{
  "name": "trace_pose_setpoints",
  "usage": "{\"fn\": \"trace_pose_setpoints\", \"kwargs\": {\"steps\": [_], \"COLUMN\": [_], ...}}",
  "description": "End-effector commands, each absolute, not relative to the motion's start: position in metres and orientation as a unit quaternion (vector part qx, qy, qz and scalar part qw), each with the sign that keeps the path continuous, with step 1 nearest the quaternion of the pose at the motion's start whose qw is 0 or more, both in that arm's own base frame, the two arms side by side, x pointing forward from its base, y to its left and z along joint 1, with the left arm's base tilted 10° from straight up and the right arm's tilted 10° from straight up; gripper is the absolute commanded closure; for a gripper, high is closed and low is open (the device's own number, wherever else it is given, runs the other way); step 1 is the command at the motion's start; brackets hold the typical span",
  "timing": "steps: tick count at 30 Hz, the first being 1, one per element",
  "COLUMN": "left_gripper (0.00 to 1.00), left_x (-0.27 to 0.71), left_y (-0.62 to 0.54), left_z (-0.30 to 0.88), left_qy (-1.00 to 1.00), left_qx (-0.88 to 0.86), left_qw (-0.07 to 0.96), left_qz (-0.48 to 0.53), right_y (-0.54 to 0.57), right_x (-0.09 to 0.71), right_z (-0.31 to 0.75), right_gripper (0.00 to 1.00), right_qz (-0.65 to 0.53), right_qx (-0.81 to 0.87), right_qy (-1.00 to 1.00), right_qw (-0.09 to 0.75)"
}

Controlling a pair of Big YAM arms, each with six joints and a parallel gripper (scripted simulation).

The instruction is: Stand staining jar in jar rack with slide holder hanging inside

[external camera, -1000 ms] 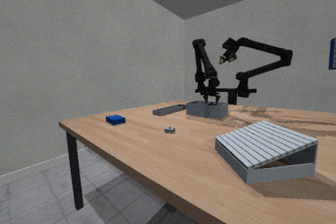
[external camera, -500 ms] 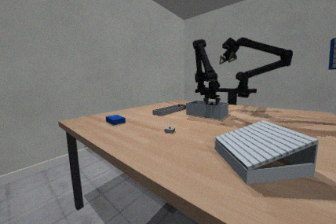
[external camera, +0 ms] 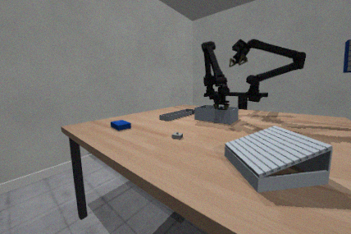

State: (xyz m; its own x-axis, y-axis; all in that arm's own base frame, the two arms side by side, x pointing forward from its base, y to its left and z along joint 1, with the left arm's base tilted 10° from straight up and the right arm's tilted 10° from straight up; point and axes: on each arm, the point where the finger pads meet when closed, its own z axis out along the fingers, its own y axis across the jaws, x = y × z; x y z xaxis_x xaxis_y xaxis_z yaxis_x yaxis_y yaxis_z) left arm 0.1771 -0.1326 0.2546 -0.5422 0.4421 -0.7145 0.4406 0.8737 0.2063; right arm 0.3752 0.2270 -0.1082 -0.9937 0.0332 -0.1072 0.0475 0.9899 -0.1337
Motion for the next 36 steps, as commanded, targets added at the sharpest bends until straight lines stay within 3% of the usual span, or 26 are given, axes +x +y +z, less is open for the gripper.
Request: {"fn": "trace_pose_setpoints", "kwargs": {"steps": [1, 3, 8, 29, 36], "left_gripper": [0.00, 0.00, 0.00, 0.00, 0.00], "left_x": [0.180, 0.180, 0.180, 0.180, 0.180], "left_y": [-0.132, -0.132, -0.132, -0.132, -0.132], "left_z": [0.270, 0.270, 0.270, 0.270, 0.270], "left_qy": [0.877, 0.877, 0.877, 0.877, 0.877], "left_qx": [0.235, 0.235, 0.235, 0.235, 0.235], "left_qw": [0.419, 0.419, 0.419, 0.419, 0.419], "left_qz": [-0.011, -0.011, -0.011, -0.011, -0.011], "right_y": [0.242, 0.243, 0.248, 0.263, 0.216], "right_x": [0.384, 0.380, 0.381, 0.366, 0.415], "right_z": [-0.086, -0.077, -0.057, 0.070, 0.058], "right_gripper": [0.77, 1.00, 0.43, 0.43, 0.43], "right_qz": [-0.053, -0.055, -0.051, -0.046, -0.059], "right_qx": [0.018, 0.019, 0.020, 0.021, -0.017], "right_qy": [0.996, 0.996, 0.996, 0.995, 0.996], "right_qw": [0.073, 0.071, 0.075, 0.081, 0.061]}}
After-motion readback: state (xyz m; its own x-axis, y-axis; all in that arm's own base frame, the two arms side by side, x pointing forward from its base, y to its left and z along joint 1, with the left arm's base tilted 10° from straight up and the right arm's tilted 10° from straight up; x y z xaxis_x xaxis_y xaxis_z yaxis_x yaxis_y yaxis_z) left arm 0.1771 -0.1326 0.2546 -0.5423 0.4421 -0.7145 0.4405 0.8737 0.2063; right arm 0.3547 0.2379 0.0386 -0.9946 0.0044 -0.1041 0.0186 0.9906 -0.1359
